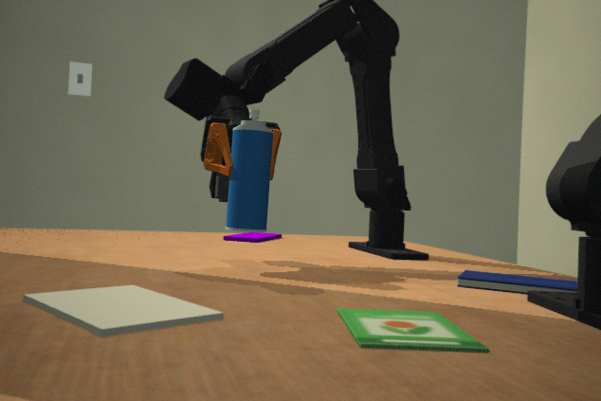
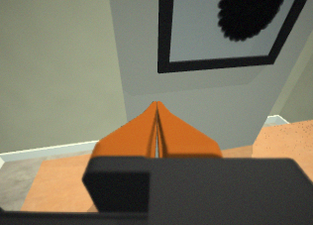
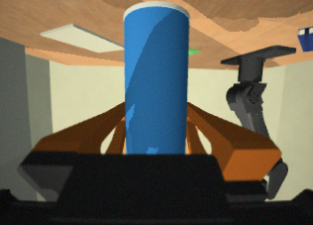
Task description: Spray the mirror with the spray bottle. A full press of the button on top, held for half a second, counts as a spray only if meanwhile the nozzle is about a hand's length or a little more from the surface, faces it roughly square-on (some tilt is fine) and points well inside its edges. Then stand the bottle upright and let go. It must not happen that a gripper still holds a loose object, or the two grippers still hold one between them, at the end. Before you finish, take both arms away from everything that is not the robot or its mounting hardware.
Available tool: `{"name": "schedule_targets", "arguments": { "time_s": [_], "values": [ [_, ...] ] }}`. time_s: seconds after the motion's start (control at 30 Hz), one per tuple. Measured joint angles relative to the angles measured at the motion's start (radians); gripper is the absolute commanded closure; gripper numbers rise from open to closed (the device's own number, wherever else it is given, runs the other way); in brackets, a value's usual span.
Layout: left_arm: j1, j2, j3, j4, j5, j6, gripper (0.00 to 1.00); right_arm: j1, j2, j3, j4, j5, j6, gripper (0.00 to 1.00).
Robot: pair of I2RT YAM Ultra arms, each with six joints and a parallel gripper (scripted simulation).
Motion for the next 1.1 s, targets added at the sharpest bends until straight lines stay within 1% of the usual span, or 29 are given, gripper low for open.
{"name": "schedule_targets", "arguments": {
  "time_s": [0.07,0.2,0.73,1.1],
  "values": [
    [0.0,0.0,0.0,0.0,0.0,0.0,1.0,0.002,-0.003,-0.031,0.014,-0.001,0.003,1.0],
    [0.0,0.0,0.0,0.0,0.0,0.0,1.0,0.0,-0.018,-0.054,0.057,-0.003,0.013,1.0],
    [0.0,0.0,0.0,0.0,0.0,0.0,1.0,0.002,-0.018,-0.065,0.06,-0.006,0.032,1.0],
    [0.0,0.0,0.0,0.0,0.0,0.0,1.0,0.002,0.005,-0.086,0.074,-0.006,0.033,1.0]
  ]
}}
